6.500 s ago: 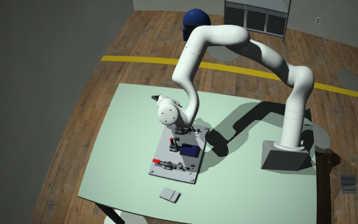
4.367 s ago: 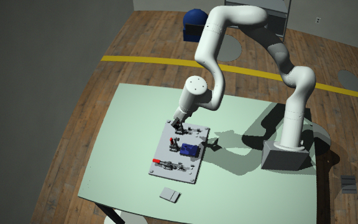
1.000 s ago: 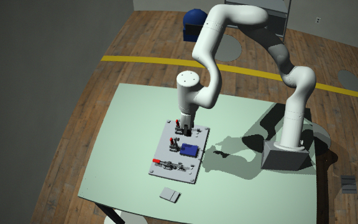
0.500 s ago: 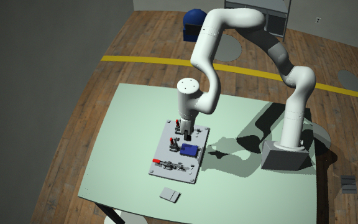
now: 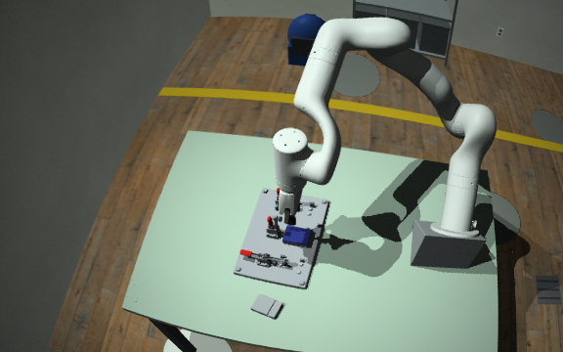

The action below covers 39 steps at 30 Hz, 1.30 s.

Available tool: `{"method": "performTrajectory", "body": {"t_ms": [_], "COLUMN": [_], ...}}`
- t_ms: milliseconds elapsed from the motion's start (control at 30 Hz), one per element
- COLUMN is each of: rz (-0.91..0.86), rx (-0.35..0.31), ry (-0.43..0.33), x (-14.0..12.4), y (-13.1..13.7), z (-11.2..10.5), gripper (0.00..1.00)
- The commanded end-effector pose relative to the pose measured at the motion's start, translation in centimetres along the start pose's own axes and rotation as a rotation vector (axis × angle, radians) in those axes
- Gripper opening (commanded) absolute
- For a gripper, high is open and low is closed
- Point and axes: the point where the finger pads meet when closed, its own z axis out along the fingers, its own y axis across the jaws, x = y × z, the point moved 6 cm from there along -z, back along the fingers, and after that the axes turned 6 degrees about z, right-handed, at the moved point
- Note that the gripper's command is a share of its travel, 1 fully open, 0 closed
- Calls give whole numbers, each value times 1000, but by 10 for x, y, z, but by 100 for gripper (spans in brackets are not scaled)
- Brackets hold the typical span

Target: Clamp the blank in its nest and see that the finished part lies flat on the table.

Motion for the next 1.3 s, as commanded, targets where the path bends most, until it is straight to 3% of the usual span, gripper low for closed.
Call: {"method": "performTrajectory", "body": {"t_ms": [0,200,367,633,1067,1267], "rz": [2,2,2,2,2,2], "rx": [-2,-2,-2,-2,-2,-2], "ry": [-2,-2,-2,-2,-2,-2], "x": [-23,-61,-69,-71,-71,-71], "y": [2,6,7,7,7,7], "z": [-1,-1,-1,2,34,39], "gripper": [47,47,47,47,47,47]}}
